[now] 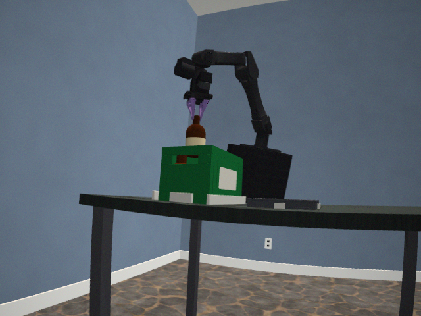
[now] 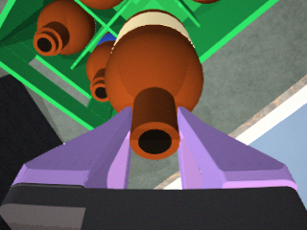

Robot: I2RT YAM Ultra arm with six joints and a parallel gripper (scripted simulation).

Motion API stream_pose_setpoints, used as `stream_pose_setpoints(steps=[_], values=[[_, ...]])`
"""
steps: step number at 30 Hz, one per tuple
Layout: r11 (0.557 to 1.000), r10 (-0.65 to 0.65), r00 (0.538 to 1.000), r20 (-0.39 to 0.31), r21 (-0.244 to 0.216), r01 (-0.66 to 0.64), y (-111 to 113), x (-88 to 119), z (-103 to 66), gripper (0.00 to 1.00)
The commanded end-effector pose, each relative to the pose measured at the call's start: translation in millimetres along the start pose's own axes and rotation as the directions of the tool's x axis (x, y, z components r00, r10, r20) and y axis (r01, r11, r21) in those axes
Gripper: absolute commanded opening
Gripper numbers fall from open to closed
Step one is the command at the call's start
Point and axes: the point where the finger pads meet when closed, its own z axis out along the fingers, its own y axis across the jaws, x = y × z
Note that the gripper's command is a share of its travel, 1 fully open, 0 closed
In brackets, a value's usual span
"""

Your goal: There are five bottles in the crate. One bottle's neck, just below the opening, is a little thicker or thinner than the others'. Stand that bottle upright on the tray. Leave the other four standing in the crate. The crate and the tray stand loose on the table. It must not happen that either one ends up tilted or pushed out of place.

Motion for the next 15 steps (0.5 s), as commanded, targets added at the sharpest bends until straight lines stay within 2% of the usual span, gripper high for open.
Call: stream_pose_setpoints(steps=[1, 15], values=[[0.998, -0.005, 1.0, 0.031, 0.055, 0.003, -7.0, -3.3, -35.6, 0.0], [0.998, -0.004, 1.0, 0.03, 0.055, 0.002, -7.2, -3.4, -40.3, 0.0]])
